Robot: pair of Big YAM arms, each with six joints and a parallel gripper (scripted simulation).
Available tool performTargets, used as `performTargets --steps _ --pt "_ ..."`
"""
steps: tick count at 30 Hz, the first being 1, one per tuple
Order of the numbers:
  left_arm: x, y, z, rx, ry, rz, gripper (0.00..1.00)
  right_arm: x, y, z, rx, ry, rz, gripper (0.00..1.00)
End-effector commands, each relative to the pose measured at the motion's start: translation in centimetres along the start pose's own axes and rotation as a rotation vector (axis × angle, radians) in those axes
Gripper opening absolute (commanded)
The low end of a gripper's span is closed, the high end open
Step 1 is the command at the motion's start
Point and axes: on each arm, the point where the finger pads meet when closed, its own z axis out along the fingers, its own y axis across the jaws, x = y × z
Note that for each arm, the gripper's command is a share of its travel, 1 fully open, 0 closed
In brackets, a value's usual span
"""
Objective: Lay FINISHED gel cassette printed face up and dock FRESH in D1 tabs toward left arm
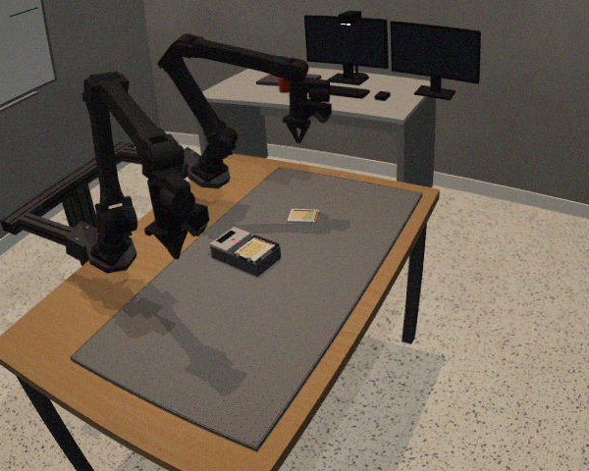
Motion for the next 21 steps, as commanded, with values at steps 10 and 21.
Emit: performTargets --steps 10,21 --pt "-2.4 0.4 -2.1 -0.020 -0.058 0.005 0.00 1.1 1.6 -0.4 0.001 0.003 -0.077 0.00" --pt "-2.4 0.4 -2.1 -0.020 -0.058 0.005 0.00 0.2 5.4 3.4 0.034 0.043 -0.440 0.00"
